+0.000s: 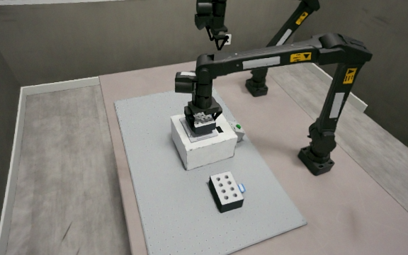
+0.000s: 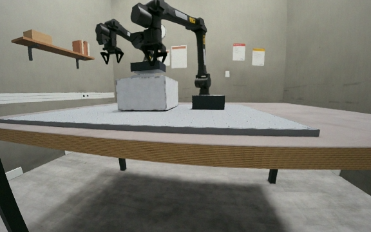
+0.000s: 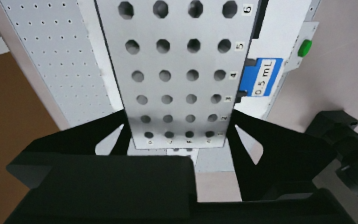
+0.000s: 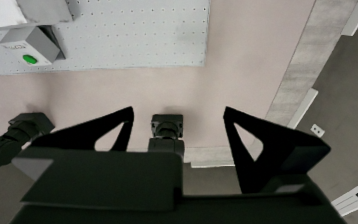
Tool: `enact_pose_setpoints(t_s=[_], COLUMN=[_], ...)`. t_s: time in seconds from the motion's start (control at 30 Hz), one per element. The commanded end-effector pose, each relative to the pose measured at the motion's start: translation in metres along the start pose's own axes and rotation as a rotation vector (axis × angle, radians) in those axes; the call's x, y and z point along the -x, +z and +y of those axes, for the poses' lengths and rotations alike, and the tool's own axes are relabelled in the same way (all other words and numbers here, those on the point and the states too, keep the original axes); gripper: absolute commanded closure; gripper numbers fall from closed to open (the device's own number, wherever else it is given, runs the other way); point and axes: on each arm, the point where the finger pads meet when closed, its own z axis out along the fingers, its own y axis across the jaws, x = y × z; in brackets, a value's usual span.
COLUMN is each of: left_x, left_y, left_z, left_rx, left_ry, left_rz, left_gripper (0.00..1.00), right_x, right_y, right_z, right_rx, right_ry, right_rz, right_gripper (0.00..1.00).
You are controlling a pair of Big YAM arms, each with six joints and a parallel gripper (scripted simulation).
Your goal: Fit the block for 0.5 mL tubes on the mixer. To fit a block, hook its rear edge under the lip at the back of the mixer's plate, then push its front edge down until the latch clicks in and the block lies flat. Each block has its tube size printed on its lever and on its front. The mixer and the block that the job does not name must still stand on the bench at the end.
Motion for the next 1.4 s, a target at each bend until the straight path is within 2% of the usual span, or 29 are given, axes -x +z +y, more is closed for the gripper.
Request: enact_pose_setpoints(t_s=[0.0, 0.03, 0.23, 0.4, 0.53, 0.73, 0.93, 1.1, 1.37], left_x=[0.008, 0.008, 0.005, 0.010, 0.016, 0.010, 0.006, 0.004, 0.014], left_y=[-0.034, -0.033, -0.021, -0.031, -0.039, -0.051, -0.058, -0.057, -0.041], left_z=[0.025, 0.026, 0.036, 0.026, 0.026, 0.033, 0.029, 0.027, 0.030], left_rx=[0.085, 0.083, -0.076, -0.082, -0.052, -0.007, -0.008, -0.023, -0.038], left_ry=[0.004, 0.004, 0.004, 0.019, 0.023, -0.009, 0.000, 0.006, 0.020], left_rz=[-0.047, -0.046, -0.042, -0.045, -0.048, -0.064, -0.064, -0.064, -0.057], left_gripper=[1.00, 1.00, 1.00, 1.00, 1.00, 1.00, 1.00, 1.00, 1.00], right_x=[-0.002, -0.002, 0.001, 0.003, 0.007, 0.012, 0.014, 0.015, 0.017], right_y=[0.003, 0.003, -0.001, -0.005, -0.011, -0.020, -0.023, -0.025, -0.028], right_z=[0.001, 0.001, 0.001, 0.001, 0.000, 0.000, -0.001, -0.001, -0.001], right_rx=[-0.002, -0.002, -0.003, -0.004, -0.006, -0.009, -0.009, -0.010, -0.010], right_ry=[0.007, 0.006, 0.006, 0.007, 0.007, 0.007, 0.007, 0.007, 0.007], right_rz=[0.002, 0.002, -0.008, -0.020, -0.036, -0.059, -0.066, -0.071, -0.079], right_gripper=[0.00, 0.00, 0.00, 0.00, 0.00, 0.00, 0.00, 0.00, 0.00])
